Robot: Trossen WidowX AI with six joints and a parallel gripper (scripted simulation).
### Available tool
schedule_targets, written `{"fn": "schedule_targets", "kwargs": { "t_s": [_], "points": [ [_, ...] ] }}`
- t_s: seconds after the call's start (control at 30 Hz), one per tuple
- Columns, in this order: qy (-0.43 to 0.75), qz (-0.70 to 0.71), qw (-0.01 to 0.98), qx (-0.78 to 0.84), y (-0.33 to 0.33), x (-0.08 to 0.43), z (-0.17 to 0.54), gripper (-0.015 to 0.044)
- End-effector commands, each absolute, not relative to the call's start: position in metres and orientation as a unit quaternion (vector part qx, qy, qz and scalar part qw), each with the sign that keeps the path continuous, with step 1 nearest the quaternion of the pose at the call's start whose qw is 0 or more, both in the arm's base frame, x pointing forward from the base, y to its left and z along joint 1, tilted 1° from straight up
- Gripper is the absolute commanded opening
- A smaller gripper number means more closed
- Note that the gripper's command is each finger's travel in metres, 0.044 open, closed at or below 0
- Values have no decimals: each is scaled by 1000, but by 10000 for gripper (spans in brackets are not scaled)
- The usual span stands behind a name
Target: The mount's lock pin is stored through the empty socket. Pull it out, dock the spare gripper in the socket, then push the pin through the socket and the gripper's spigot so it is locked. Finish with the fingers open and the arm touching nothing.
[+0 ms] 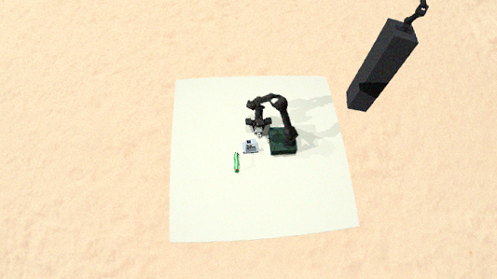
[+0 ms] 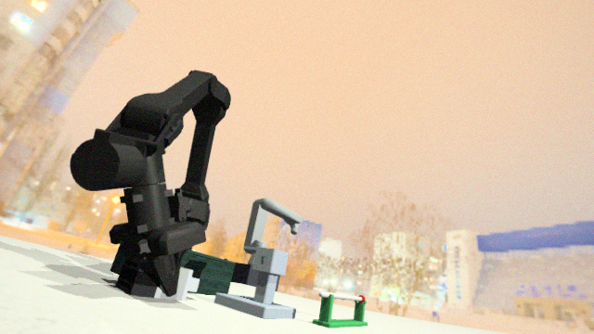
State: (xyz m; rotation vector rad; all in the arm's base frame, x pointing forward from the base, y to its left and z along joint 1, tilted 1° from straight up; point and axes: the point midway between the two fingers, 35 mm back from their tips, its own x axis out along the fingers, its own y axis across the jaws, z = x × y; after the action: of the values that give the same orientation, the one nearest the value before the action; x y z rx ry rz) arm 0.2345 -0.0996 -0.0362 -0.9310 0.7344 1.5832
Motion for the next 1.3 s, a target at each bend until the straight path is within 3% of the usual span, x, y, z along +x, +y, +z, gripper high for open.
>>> {"fn": "schedule_targets", "kwargs": {
  "t_s": [0.0, 0.3, 0.83, 1.27],
  "points": [
    [310, 668, 551, -392, -99, 234, -36, 210],
    [310, 668, 551, -392, -102, 237, -12, 0],
    [310, 668, 551, -392, -100, 233, 80, 0],
    [311, 668, 551, -391, -101, 234, 77, 0]
  ]
}}
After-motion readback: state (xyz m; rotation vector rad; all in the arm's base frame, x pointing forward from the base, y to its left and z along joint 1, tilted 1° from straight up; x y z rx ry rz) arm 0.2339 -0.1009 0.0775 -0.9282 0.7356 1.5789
